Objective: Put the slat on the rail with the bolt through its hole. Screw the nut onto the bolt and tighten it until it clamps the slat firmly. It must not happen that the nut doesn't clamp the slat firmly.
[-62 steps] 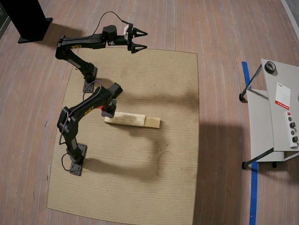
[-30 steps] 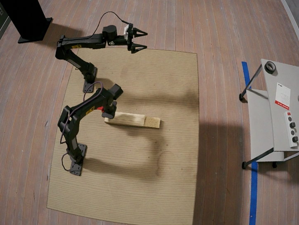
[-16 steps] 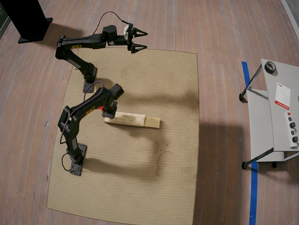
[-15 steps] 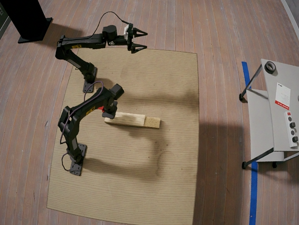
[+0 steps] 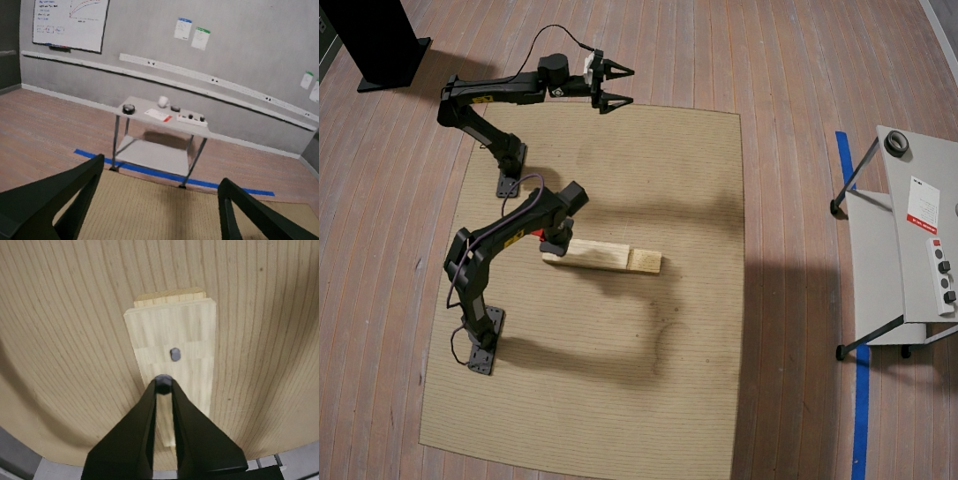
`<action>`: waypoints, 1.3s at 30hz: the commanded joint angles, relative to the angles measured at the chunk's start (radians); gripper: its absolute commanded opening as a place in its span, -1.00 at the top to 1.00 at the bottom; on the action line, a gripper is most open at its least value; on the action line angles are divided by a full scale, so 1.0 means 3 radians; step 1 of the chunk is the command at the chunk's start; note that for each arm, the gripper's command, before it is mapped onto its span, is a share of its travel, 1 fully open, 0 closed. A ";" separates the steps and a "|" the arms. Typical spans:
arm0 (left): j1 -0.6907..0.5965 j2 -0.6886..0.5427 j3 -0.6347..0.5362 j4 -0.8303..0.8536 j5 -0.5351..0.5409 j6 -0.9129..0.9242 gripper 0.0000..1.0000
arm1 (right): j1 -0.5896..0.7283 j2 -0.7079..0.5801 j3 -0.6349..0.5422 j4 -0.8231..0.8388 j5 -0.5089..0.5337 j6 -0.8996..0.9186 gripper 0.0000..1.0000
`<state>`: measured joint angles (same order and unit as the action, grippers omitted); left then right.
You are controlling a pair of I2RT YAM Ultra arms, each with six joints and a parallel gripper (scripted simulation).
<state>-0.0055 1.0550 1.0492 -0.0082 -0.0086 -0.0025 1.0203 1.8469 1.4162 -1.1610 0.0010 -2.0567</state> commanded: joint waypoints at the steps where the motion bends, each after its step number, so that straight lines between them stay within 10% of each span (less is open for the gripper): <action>1: 0.0018 -0.0034 0.0011 0.0043 0.0028 0.0009 -1.00 | -0.0012 -0.0130 0.0118 -0.0114 -0.0011 -0.0030 0.75; 39: 0.0018 -0.0034 0.0011 0.0043 0.0028 0.0009 -1.00 | 0.0189 -0.0133 0.0079 -0.0117 -0.0012 0.0032 0.75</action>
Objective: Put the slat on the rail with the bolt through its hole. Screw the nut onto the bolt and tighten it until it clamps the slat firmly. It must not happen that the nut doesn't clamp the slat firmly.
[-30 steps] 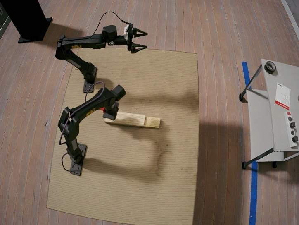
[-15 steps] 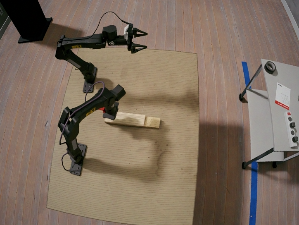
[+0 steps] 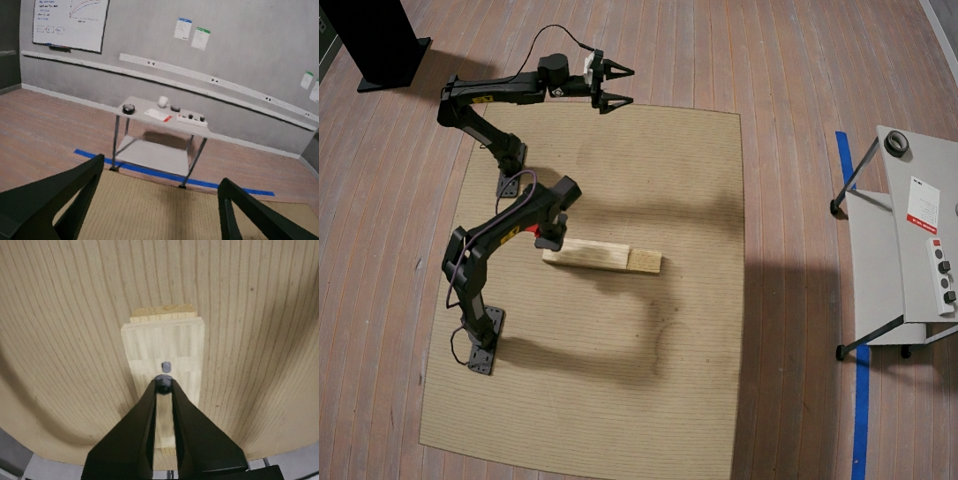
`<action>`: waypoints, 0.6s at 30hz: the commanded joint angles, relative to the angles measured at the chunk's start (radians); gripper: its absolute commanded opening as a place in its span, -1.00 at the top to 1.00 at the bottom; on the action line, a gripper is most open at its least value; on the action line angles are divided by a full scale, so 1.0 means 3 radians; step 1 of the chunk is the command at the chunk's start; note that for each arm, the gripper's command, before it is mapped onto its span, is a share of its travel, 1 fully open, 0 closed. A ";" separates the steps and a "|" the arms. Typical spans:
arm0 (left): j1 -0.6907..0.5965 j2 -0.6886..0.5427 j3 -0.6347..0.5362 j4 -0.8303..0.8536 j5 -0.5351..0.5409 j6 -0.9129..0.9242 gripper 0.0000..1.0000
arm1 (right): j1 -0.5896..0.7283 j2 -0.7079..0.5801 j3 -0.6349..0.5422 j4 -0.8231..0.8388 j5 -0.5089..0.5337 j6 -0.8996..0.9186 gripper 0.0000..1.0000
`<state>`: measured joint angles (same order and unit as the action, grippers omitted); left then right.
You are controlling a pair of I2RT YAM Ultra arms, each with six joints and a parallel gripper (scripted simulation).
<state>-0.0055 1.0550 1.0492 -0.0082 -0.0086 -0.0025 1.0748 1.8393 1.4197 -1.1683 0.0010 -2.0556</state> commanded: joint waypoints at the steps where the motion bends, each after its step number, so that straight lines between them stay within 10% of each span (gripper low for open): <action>1: 0.0018 -0.0034 0.0011 0.0043 0.0028 0.0009 -1.00 | 0.0007 -0.0107 0.0068 -0.0093 -0.0012 0.0028 0.75; 18: 0.0018 -0.0034 0.0011 0.0043 0.0028 0.0009 -1.00 | -0.0001 -0.0071 0.0055 -0.0032 -0.0007 0.0014 0.75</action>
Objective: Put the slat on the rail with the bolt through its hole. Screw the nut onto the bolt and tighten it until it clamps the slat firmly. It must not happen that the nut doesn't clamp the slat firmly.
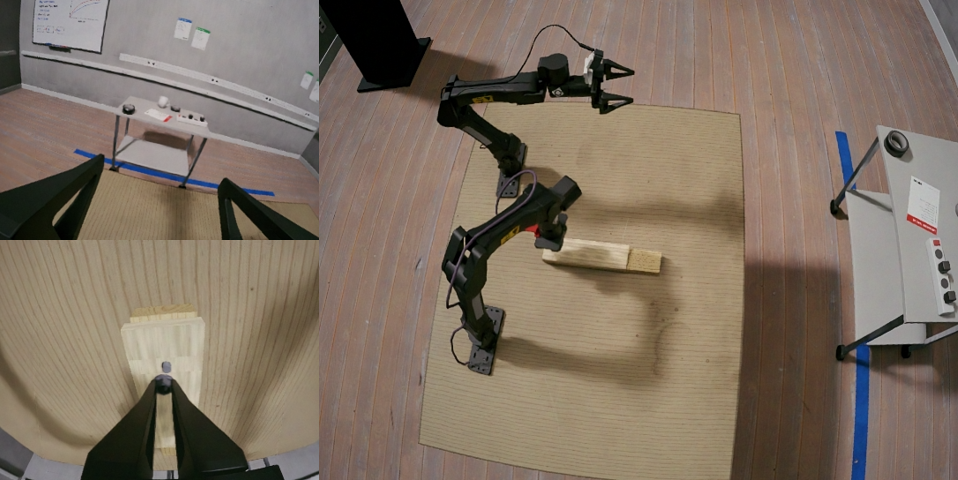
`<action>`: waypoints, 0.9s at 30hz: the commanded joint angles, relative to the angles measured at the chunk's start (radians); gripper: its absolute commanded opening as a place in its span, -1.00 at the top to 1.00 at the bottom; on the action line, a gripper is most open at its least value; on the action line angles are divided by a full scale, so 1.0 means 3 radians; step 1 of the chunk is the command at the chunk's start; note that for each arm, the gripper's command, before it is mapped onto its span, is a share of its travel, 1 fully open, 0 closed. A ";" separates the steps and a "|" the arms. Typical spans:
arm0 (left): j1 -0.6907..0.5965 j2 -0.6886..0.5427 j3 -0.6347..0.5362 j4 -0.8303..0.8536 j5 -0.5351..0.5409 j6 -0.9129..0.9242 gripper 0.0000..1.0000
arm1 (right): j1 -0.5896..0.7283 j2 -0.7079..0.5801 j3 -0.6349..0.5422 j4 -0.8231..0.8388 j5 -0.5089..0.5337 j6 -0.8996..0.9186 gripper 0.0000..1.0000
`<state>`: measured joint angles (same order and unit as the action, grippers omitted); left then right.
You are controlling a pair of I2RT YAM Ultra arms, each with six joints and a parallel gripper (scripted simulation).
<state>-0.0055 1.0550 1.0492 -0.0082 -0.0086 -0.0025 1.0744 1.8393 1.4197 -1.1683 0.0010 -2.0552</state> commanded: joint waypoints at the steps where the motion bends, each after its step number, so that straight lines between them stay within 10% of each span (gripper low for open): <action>1: 0.0018 -0.0034 0.0011 0.0043 0.0028 0.0009 -1.00 | 0.0001 -0.0071 0.0055 -0.0032 -0.0007 0.0012 0.75; 27: 0.0018 -0.0034 0.0011 0.0043 0.0028 0.0009 -1.00 | 0.0001 -0.0023 -0.0100 0.0170 -0.0008 0.0016 0.75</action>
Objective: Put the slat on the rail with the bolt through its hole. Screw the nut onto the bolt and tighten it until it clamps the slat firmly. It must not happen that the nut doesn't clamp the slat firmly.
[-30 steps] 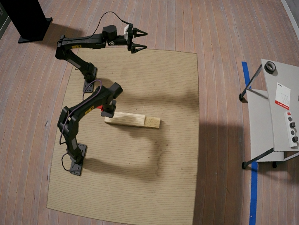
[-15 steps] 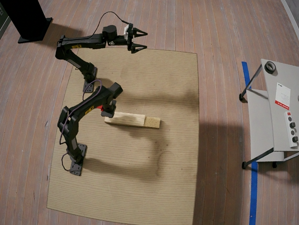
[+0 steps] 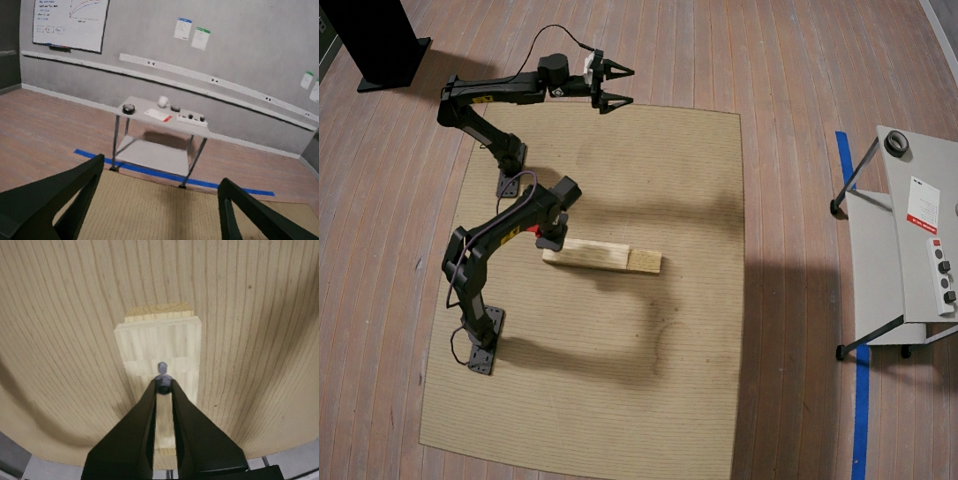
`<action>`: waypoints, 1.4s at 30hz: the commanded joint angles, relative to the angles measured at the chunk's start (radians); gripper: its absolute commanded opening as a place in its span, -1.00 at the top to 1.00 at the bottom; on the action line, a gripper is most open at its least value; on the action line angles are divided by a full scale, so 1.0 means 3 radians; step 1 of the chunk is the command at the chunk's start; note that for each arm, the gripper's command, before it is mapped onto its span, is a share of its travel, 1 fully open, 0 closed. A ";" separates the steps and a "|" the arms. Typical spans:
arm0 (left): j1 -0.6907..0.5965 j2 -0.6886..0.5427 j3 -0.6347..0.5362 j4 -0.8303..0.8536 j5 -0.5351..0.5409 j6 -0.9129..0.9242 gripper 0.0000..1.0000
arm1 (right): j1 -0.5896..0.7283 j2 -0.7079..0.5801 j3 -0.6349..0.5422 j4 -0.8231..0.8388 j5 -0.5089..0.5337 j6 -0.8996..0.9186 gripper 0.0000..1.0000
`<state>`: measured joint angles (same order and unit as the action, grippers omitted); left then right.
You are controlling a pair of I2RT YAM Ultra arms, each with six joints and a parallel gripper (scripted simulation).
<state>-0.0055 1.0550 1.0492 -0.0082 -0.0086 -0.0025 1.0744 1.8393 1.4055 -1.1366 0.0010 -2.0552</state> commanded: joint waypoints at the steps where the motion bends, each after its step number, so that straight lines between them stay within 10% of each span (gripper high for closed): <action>1: 0.0018 -0.0034 0.0011 0.0043 0.0028 0.0009 -1.00 | 0.0001 -0.0021 -0.0060 0.0074 -0.0008 0.0016 0.75; 42: 0.0018 -0.0034 0.0011 0.0043 0.0028 0.0009 -1.00 | 0.0001 -0.0035 -0.0015 0.0019 -0.0012 0.0003 0.75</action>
<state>-0.0055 1.0550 1.0492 -0.0082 -0.0086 -0.0025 1.0744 1.8393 1.3582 -1.0939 0.0010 -2.0552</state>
